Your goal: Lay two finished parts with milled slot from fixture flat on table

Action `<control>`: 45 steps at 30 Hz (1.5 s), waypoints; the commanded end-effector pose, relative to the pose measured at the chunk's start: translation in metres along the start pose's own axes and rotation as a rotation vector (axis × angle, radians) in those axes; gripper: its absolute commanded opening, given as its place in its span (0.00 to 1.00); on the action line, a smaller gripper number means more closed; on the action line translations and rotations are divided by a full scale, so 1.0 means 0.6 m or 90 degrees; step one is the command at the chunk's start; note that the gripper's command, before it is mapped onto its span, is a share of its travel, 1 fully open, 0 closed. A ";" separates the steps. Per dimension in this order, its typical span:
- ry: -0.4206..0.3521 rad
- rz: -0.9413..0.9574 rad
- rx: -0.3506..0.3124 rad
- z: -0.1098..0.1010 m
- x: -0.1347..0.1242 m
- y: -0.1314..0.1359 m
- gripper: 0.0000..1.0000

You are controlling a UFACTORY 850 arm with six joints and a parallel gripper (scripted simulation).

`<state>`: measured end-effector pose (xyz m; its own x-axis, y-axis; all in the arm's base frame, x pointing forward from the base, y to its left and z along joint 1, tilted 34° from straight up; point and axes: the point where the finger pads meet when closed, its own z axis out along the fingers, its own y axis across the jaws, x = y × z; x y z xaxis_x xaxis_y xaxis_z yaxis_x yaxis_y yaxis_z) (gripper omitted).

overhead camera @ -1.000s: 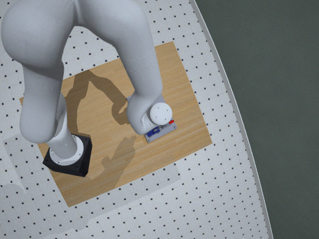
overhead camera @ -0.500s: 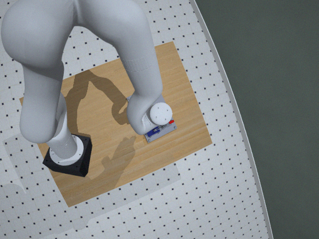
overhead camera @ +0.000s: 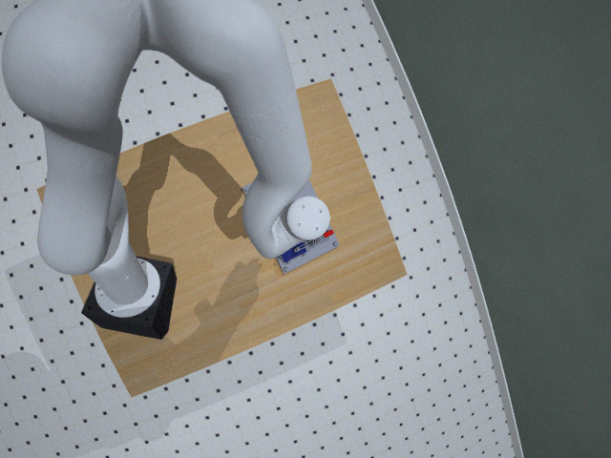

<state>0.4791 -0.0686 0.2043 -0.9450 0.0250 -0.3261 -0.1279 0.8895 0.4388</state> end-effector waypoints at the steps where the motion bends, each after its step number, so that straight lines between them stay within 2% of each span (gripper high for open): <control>1: -0.001 0.000 0.000 -0.001 -0.001 0.000 1.00; 43: -0.001 0.000 0.000 -0.001 -0.001 0.000 1.00; 44: -0.001 0.000 0.000 -0.001 -0.001 0.000 0.48; 45: -0.001 0.000 0.000 -0.001 -0.001 0.000 0.48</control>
<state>0.4791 -0.0686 0.2043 -0.9450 0.0250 -0.3261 -0.1278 0.8895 0.4388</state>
